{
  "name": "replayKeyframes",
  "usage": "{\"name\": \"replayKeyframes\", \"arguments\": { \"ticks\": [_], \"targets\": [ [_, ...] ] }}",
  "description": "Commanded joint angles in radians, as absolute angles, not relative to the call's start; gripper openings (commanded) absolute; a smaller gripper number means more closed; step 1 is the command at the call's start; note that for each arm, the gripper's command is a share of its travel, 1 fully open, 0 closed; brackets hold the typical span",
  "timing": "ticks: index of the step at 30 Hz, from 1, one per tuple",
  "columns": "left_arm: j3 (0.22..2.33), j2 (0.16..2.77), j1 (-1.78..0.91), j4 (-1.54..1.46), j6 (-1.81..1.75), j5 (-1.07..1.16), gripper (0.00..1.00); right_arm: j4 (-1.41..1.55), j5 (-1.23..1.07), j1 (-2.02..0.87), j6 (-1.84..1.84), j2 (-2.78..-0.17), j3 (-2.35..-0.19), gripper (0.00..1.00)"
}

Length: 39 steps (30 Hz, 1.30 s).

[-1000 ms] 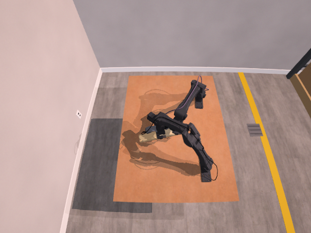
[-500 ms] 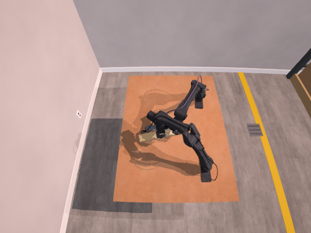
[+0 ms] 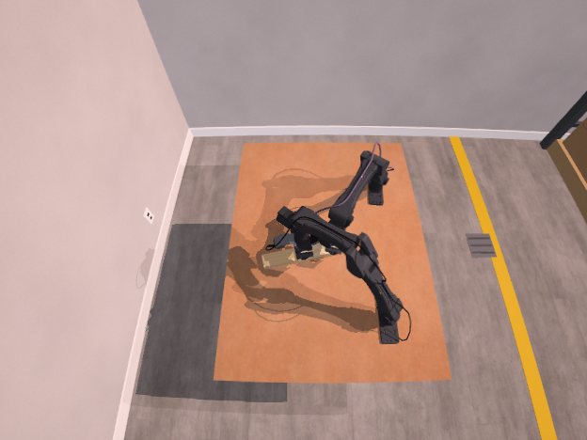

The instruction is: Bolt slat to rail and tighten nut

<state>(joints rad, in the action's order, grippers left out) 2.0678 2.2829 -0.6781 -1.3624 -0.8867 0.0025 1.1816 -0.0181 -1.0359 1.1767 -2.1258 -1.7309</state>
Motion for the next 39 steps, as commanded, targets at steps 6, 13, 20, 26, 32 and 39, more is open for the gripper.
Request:
{"name": "replayKeyframes", "arguments": {
  "ticks": [6,13,20,26,32,39],
  "targets": [
    [2.109,2.265,-0.680,-1.398,-0.888,-0.002,1.00,1.180,-0.015,-1.036,1.177,-2.118,-1.735,1.00],
    [2.109,2.265,-0.680,-1.398,-0.888,-0.002,1.00,1.180,-0.015,-1.036,1.177,-2.118,-1.735,1.00],
    [2.107,2.267,-0.679,-1.396,-0.888,0.000,1.00,1.180,-0.015,-1.036,1.177,-2.118,-1.735,1.00],
    [2.049,2.184,-0.633,-1.309,-0.829,-0.015,1.00,1.180,-0.015,-1.036,1.177,-2.118,-1.735,1.00],
    [1.952,2.055,-0.559,-1.176,-0.734,-0.022,1.00,1.180,-0.015,-1.036,1.177,-2.118,-1.735,1.00],
    [1.854,1.944,-0.495,-1.041,-0.648,-0.008,1.00,1.180,-0.015,-1.036,1.177,-2.118,-1.735,1.00]
  ]
}}
